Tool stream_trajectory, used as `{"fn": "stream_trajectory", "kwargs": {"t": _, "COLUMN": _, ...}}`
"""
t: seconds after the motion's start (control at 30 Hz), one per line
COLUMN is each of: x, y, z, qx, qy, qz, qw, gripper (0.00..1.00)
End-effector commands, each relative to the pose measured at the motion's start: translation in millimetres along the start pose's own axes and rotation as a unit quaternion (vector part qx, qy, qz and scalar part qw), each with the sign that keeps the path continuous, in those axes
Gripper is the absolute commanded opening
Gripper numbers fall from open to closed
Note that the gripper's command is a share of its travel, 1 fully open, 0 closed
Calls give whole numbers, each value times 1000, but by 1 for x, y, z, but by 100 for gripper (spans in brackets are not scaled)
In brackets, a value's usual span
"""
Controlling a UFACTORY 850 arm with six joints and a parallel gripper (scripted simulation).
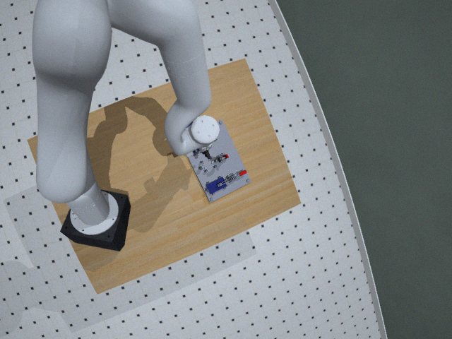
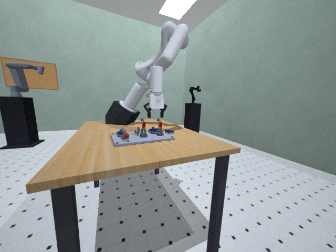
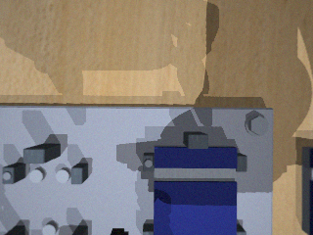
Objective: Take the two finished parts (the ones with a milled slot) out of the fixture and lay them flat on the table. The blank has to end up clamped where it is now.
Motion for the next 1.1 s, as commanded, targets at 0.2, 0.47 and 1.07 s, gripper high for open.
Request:
{"fn": "stream_trajectory", "kwargs": {"t": 0.2, "x": 1, "y": 0, "z": -3, "qx": -1, "qy": 0, "qz": 0, "qw": 1000, "gripper": 100}}
{"fn": "stream_trajectory", "kwargs": {"t": 0.47, "x": 1, "y": -11, "z": -3, "qx": -1, "qy": 0, "qz": 0, "qw": 1000, "gripper": 100}}
{"fn": "stream_trajectory", "kwargs": {"t": 1.07, "x": 1, "y": -50, "z": -3, "qx": -1, "qy": 0, "qz": 0, "qw": 1000, "gripper": 100}}
Point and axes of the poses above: the point where the finger pads meet when closed, its own y axis back along the fingers, its own x axis across the jaws, z = x × y, the point moved 9 cm from there along y, back along the fingers, and after that the axes turned 11 degrees about y, right-handed, at the moved point
